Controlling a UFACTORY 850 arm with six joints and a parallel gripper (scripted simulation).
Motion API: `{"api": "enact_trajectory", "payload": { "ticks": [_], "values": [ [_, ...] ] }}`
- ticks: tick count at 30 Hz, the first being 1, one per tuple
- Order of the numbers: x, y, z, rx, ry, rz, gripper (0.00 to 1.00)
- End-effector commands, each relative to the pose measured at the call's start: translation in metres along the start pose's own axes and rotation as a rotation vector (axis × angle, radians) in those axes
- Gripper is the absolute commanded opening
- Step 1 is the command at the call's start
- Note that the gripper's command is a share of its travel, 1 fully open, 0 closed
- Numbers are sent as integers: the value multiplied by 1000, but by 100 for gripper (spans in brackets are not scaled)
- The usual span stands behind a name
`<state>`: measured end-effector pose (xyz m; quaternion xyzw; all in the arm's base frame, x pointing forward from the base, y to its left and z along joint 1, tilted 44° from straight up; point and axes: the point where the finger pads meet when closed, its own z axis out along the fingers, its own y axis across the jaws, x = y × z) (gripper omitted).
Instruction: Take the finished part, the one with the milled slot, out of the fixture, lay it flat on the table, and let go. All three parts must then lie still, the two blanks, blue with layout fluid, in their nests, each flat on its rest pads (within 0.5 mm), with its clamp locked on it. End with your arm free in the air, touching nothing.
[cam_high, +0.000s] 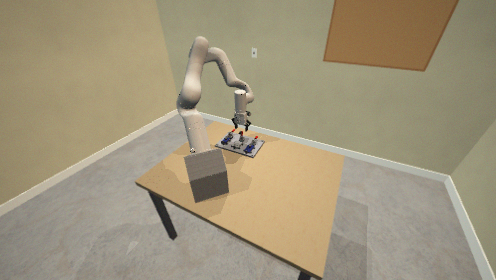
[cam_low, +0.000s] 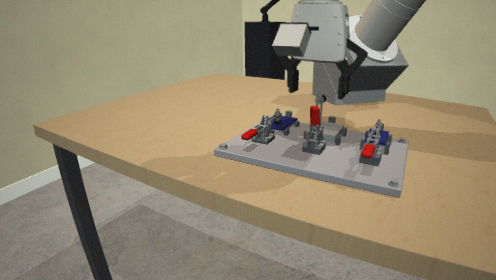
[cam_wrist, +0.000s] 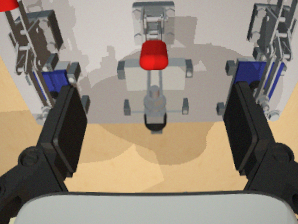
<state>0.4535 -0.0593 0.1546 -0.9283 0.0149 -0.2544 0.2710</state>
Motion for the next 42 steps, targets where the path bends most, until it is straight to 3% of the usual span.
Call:
{"api": "enact_trajectory", "payload": {
  "ticks": [1, 23, 31, 42],
  "values": [
    [0, 0, 1, -1, 1, 0, 100],
    [-3, 0, 5, 0, 1, 0, 100],
    [-15, 0, 5, 0, 1, 0, 100],
    [-50, 0, 5, 0, 1, 0, 100]
  ]
}}
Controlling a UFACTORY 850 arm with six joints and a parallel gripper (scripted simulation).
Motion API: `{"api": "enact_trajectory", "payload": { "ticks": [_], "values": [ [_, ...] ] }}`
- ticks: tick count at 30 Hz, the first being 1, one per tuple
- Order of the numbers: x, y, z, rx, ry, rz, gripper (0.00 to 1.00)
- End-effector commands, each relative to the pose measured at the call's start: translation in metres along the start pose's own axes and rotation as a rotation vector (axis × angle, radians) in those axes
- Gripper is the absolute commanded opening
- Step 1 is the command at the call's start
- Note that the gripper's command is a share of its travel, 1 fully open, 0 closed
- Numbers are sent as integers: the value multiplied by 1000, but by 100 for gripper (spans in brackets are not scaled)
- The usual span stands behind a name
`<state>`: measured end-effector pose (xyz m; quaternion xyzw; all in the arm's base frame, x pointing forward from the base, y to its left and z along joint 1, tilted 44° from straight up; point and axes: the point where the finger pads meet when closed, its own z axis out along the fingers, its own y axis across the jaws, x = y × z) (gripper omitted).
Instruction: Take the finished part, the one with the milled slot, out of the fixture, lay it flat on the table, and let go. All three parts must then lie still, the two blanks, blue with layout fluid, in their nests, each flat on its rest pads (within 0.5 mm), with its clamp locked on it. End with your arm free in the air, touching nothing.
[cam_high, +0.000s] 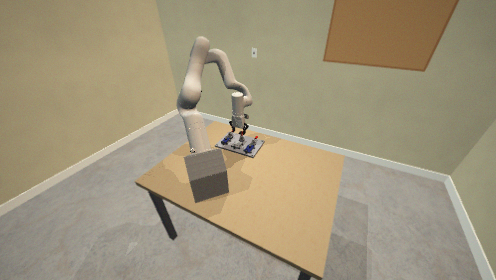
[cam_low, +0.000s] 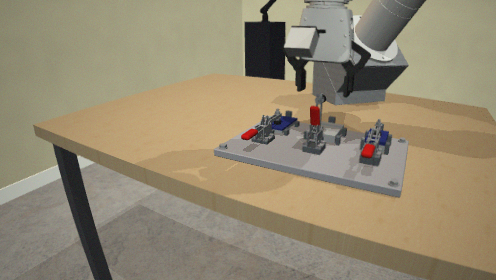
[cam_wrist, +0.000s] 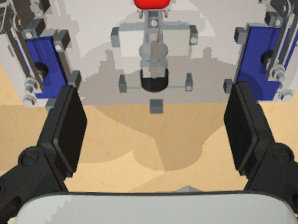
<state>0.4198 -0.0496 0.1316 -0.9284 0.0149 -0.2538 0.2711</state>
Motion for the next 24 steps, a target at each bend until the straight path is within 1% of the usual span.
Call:
{"api": "enact_trajectory", "payload": {
  "ticks": [1, 4, 6, 13, 24],
  "values": [
    [-11, 0, 0, -1, 2, -1, 100],
    [-20, 0, 0, -1, 2, -1, 100],
    [-20, 0, 0, -1, 2, -1, 100],
    [-35, 0, 0, -1, 2, -1, 100],
    [-40, 0, 0, -1, 2, -1, 100]
  ]
}}
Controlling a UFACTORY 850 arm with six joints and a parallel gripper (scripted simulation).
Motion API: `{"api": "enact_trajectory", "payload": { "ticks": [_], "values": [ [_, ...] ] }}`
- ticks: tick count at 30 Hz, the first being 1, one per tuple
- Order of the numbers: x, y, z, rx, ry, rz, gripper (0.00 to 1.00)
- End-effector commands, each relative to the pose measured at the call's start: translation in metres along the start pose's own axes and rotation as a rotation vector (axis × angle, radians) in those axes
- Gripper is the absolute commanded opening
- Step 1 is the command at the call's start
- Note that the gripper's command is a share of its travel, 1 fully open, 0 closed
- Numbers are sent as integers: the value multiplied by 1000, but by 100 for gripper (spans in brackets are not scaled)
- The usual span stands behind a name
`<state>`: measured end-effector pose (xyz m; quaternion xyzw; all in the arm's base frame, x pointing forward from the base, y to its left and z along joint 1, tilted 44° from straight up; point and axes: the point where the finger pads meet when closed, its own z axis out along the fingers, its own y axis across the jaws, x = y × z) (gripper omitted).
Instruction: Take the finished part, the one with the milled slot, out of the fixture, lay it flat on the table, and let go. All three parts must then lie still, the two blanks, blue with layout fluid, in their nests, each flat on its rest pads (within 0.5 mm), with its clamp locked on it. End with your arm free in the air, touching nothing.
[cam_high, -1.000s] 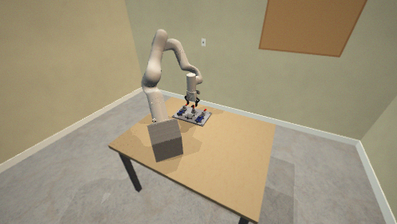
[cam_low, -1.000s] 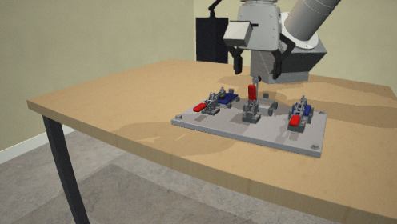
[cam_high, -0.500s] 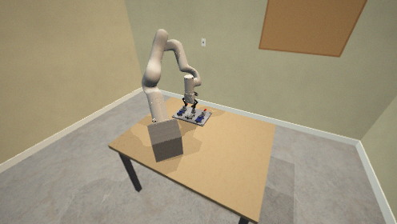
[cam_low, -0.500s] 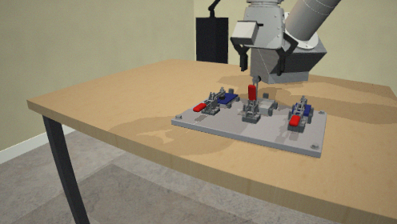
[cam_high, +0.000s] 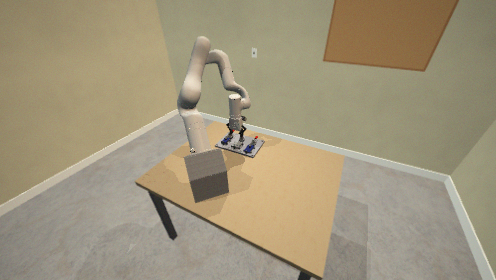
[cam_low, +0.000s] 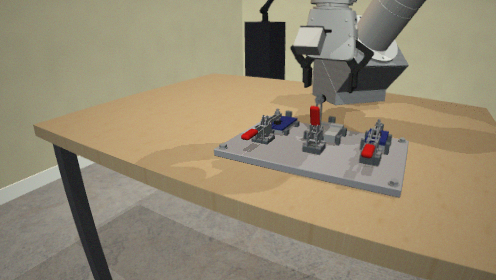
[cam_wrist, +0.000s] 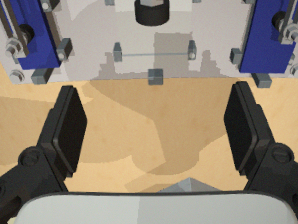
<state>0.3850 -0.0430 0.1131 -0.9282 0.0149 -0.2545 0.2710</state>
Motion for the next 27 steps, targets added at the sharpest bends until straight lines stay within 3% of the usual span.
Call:
{"api": "enact_trajectory", "payload": {
  "ticks": [1, 16, 27],
  "values": [
    [0, 0, 0, 0, 1, 0, 100],
    [0, 0, 15, 0, 1, 0, 100],
    [0, 0, 44, 0, 1, 0, 100]
  ]
}}
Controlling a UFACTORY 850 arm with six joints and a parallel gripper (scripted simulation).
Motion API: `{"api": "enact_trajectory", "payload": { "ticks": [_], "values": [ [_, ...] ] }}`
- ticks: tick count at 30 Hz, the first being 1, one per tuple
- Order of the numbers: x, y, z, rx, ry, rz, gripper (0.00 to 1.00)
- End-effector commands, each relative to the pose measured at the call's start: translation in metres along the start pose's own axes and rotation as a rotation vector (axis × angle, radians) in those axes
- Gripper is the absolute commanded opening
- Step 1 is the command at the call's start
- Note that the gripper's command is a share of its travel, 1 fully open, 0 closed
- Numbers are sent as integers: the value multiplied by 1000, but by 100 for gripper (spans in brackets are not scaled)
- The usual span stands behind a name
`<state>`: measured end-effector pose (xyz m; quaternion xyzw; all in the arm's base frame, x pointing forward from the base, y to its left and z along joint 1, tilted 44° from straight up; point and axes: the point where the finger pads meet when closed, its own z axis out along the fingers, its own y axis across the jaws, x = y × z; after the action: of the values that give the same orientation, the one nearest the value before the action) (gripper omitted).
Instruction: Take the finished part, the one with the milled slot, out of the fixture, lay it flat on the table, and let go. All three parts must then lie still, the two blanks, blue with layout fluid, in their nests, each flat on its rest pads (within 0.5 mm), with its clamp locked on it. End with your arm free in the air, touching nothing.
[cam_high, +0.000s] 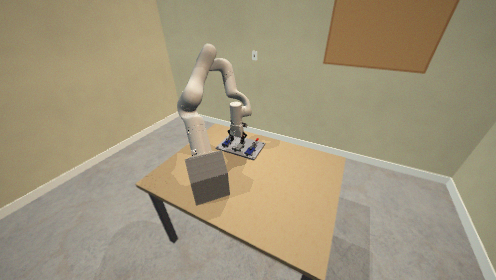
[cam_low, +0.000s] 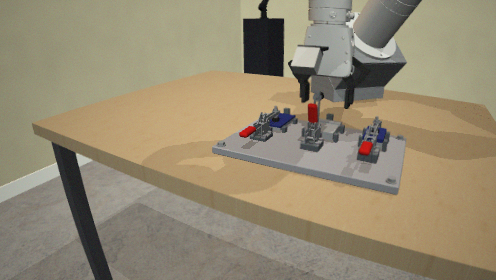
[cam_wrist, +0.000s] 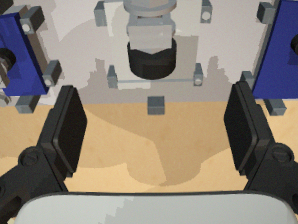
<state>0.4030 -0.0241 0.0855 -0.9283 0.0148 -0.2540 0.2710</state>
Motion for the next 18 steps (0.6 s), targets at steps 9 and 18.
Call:
{"api": "enact_trajectory", "payload": {
  "ticks": [9, 18],
  "values": [
    [1, 0, 16, -1, 2, 0, 100],
    [1, 0, 17, -1, 2, 0, 100]
  ]
}}
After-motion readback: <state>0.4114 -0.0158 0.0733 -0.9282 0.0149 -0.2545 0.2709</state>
